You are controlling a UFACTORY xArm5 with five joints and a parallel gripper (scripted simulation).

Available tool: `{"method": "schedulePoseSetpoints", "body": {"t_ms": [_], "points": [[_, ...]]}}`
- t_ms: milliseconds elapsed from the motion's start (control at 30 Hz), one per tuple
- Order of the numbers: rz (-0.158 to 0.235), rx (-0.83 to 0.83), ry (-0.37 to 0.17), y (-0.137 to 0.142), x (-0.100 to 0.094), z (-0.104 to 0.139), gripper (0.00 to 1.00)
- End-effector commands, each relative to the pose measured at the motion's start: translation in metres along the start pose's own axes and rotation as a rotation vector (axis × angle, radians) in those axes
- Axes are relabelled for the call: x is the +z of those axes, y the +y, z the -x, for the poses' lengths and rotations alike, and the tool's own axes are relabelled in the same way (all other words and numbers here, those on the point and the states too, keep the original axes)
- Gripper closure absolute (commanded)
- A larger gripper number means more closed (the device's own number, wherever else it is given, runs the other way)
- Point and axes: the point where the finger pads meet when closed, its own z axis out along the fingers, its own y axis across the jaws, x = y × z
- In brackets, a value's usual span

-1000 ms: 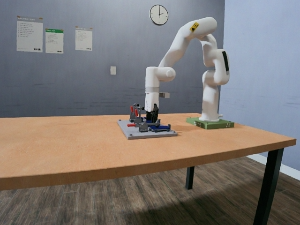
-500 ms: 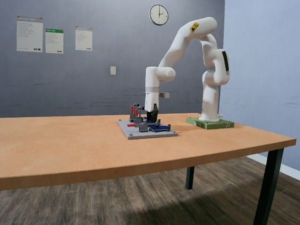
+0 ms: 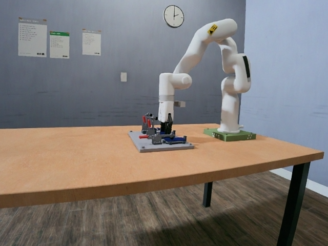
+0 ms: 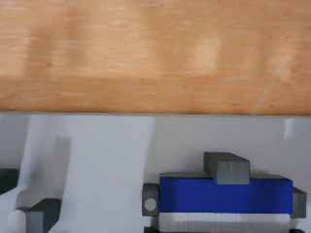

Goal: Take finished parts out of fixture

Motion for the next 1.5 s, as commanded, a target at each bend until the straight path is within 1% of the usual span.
{"method": "schedulePoseSetpoints", "body": {"t_ms": [0,967,1467], "points": [[0.0,0.0,-0.003,0.0,-0.0008,0.0011,1.0],[0.0,0.0,-0.003,0.0,-0.0011,0.0011,1.0],[0.0,0.0,-0.003,0.0,-0.0076,0.001,1.0]]}}
